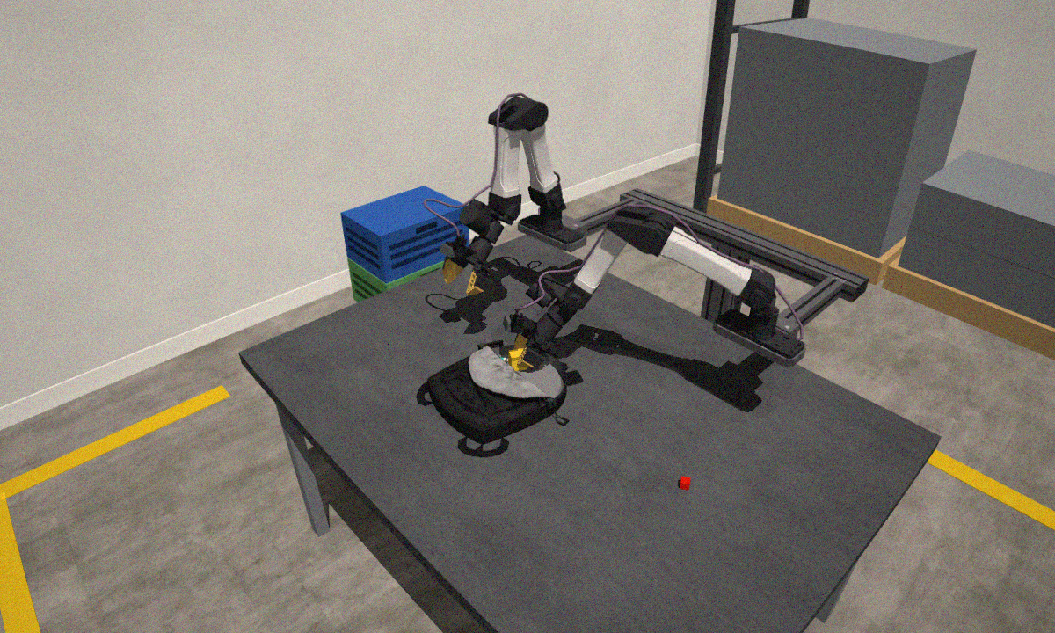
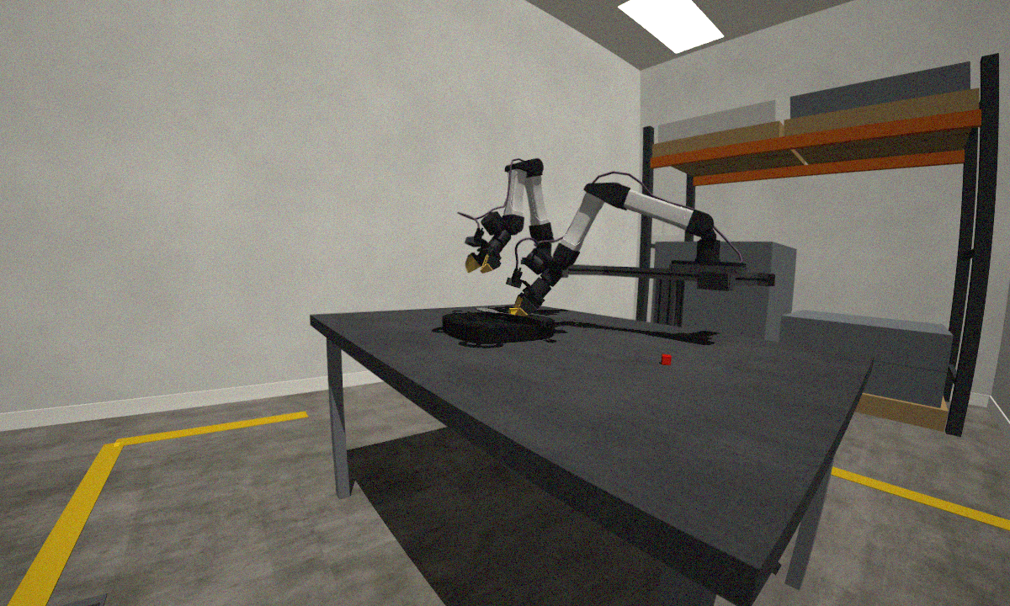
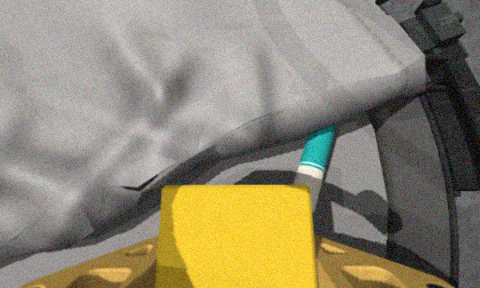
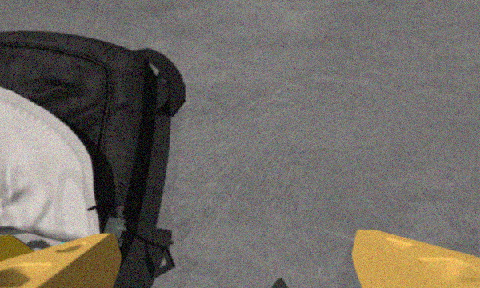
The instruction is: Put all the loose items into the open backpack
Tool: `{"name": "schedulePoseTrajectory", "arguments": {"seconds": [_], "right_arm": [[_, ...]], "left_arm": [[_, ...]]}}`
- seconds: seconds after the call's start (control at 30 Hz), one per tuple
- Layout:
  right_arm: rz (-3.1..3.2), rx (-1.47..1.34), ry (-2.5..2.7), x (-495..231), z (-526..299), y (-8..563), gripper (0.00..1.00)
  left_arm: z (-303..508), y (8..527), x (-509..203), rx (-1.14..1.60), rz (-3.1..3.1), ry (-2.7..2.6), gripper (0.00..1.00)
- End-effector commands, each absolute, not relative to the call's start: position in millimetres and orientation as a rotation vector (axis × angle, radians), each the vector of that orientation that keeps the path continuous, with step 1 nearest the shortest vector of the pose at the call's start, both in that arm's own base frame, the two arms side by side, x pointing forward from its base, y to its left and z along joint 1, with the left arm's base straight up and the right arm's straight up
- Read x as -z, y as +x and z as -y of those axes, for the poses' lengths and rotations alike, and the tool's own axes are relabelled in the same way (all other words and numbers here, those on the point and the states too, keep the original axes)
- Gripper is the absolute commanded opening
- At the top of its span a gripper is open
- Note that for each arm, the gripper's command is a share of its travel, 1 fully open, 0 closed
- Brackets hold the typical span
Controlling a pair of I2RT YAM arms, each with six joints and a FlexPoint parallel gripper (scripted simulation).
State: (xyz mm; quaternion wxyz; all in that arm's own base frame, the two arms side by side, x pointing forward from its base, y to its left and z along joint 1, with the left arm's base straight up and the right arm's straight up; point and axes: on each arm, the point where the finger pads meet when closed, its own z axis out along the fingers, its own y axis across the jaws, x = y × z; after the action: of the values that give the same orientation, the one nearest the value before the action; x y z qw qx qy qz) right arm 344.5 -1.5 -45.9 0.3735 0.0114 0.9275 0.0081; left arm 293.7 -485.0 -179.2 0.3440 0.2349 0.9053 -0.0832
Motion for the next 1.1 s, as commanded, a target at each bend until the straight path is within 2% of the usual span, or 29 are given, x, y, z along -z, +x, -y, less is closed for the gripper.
{"name": "schedulePoseTrajectory", "arguments": {"seconds": [0.0,1.07], "right_arm": [[-2.342,-0.023,0.029,36.7,3.6,352.3,0.90],[-2.342,-0.023,0.029,36.7,3.6,352.3,0.90]], "left_arm": [[485.7,294.8,188.7,0.215,-2.357,0.620,0.34],[482.5,293.0,197.1,0.205,-2.367,0.626,0.34]]}}
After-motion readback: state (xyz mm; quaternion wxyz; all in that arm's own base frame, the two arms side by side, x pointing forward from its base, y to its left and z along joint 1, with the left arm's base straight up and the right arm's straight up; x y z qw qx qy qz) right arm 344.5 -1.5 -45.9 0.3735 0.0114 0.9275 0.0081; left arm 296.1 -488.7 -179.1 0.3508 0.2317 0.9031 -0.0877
